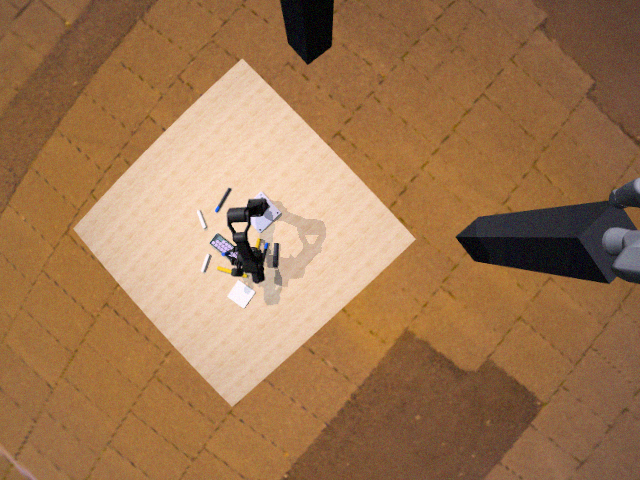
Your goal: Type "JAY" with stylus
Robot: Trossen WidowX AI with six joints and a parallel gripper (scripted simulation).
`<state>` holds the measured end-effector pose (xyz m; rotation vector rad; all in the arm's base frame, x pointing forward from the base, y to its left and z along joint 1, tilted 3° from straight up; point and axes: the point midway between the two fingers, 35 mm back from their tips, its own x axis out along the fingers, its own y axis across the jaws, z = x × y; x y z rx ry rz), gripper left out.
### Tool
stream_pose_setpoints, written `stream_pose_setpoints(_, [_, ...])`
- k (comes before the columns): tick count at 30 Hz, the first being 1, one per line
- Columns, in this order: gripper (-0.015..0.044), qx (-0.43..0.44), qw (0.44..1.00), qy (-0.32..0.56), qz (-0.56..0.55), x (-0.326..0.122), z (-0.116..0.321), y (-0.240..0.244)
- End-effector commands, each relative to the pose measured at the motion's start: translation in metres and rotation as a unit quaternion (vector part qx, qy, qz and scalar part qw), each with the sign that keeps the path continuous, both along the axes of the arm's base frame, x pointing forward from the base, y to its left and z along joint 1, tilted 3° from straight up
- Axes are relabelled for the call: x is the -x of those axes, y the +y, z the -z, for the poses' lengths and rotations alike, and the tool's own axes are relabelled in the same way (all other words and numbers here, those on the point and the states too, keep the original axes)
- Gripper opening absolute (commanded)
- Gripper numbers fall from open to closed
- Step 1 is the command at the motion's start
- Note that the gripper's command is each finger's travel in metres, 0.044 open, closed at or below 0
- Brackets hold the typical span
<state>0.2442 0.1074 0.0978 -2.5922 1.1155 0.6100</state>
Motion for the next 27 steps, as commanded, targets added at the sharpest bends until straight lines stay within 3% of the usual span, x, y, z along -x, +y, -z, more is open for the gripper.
stream_pose_setpoints(1, [0.0081,0.001,1.000,0.001,0.001,0.0001,0.0023,-0.0001])
stream_pose_setpoints(27, [0.0081,0.001,1.000,0.001,0.001,-0.0004,0.0101,0.0000])
